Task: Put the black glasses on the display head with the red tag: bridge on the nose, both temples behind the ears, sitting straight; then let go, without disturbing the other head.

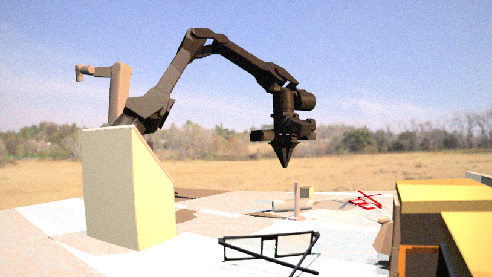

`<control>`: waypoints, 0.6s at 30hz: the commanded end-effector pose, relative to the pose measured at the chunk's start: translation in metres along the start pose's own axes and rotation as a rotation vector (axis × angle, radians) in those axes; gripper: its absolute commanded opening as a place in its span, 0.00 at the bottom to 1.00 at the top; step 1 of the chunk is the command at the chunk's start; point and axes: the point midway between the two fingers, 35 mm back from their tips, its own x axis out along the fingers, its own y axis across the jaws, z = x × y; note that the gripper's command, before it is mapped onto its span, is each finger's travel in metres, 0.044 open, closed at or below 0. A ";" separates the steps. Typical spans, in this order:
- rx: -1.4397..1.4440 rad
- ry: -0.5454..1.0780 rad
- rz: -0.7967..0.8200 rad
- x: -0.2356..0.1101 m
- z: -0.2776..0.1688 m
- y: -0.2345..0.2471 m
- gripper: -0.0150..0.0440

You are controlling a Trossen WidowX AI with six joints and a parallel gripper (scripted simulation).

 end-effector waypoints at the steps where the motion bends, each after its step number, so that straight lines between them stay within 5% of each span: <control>1: 0.441 -0.009 -0.003 0.015 -0.002 0.016 0.25; 18: 0.441 -0.009 -0.003 0.017 -0.001 0.016 0.25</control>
